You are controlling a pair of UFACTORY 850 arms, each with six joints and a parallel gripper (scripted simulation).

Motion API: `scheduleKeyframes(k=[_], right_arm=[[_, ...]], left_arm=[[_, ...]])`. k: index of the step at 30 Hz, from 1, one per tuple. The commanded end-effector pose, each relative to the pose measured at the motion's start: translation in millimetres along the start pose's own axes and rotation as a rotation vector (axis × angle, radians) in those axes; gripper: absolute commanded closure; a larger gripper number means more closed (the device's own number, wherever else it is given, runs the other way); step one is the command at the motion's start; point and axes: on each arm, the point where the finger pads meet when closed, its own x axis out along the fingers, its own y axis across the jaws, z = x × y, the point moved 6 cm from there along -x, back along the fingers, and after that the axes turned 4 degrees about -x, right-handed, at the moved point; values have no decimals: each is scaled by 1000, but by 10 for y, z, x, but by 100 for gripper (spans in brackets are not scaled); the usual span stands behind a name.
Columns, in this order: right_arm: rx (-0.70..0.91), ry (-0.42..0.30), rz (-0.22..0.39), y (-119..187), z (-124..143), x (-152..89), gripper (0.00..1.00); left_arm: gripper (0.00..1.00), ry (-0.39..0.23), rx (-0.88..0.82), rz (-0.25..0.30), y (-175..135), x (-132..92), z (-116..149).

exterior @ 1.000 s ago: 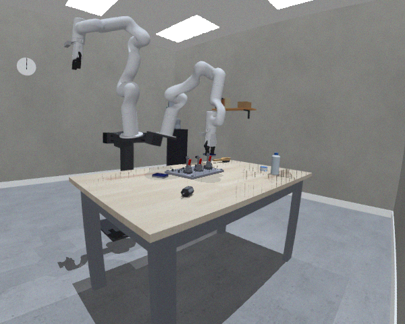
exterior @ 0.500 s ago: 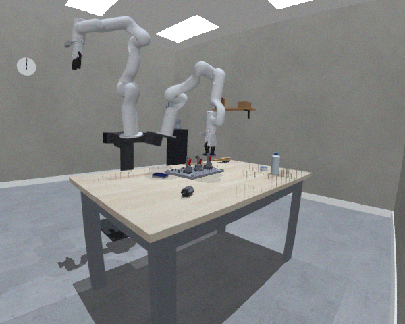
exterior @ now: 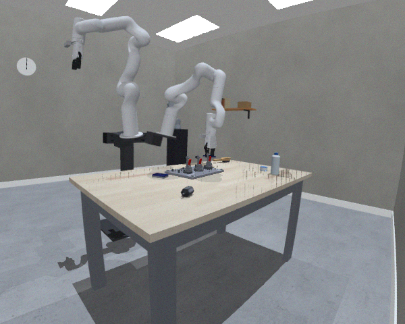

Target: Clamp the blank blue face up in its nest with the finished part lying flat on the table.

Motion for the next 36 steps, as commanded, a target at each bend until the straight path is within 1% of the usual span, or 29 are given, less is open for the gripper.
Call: scheduleKeyframes(k=[1,10,12,25,36], right_arm=[[0,2,0,0,-3,-9,0],[0,2,0,0,-3,-9,0],[0,2,0,0,-3,-9,0],[0,2,0,0,-3,-9,0],[0,2,0,0,-3,-9,0]], left_arm=[[100,-3,0,-1,-1,86,7],[100,-3,0,-1,-1,303,7],[100,-3,0,-1,-1,303,7],[100,-3,0,-1,0,601,8],[100,-3,0,-1,0,681,8]])
